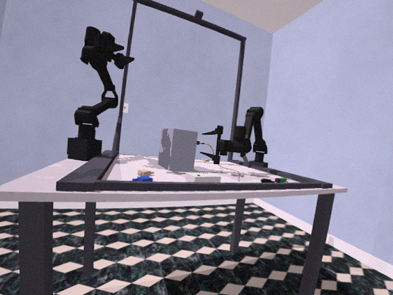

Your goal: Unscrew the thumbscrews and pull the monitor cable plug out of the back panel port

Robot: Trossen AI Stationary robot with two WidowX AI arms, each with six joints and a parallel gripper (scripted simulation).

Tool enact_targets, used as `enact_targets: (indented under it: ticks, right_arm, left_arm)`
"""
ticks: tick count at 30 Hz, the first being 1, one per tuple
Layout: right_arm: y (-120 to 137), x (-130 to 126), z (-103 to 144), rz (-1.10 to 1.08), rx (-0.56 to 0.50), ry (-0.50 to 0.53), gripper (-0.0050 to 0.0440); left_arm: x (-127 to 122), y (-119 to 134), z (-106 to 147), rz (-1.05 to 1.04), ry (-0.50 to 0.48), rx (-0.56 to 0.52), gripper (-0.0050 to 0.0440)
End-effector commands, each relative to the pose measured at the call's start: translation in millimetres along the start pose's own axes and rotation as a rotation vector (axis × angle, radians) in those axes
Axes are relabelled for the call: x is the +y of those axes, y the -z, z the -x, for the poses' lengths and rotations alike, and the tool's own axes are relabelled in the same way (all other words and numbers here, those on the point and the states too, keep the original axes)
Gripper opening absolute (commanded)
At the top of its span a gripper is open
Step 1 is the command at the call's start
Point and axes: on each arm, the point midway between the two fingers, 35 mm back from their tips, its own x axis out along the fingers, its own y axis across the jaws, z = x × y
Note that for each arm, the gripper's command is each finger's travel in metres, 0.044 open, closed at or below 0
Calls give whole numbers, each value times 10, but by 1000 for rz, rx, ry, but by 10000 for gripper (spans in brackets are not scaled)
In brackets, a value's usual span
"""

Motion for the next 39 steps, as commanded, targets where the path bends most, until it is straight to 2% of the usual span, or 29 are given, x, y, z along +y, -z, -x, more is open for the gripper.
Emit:
enact_targets:
  ticks: [1, 10, 13, 19, 23, 28, 30, 39]
  right_arm:
    - [-27, 13, 3, 4, -1, -3, 440]
    - [-27, 13, 3, 4, -1, -3, 440]
    - [-27, 13, 3, 4, -1, -3, 440]
    - [-27, 13, 3, 4, -1, -3, 440]
    - [-27, 13, 3, 4, -1, -3, 440]
    - [-27, 13, 3, 4, -1, -3, 440]
    - [-27, 13, 3, 4, -1, -3, 440]
    - [-27, 13, 3, 4, -1, -3, 440]
  left_arm:
    - [-115, -31, -22, -47, -1, -10, 440]
    - [-240, -78, -79, -339, -163, -49, 440]
    - [-238, -72, -77, -358, -183, -47, 440]
    - [-226, 2, -34, -490, -314, -12, 440]
    - [-228, 11, -29, -504, -325, -7, 440]
    - [-228, 11, -29, -504, -325, -7, 320]
    - [-228, 11, -29, -504, -325, -7, 320]
    - [-228, 11, -29, -504, -325, -7, 104]
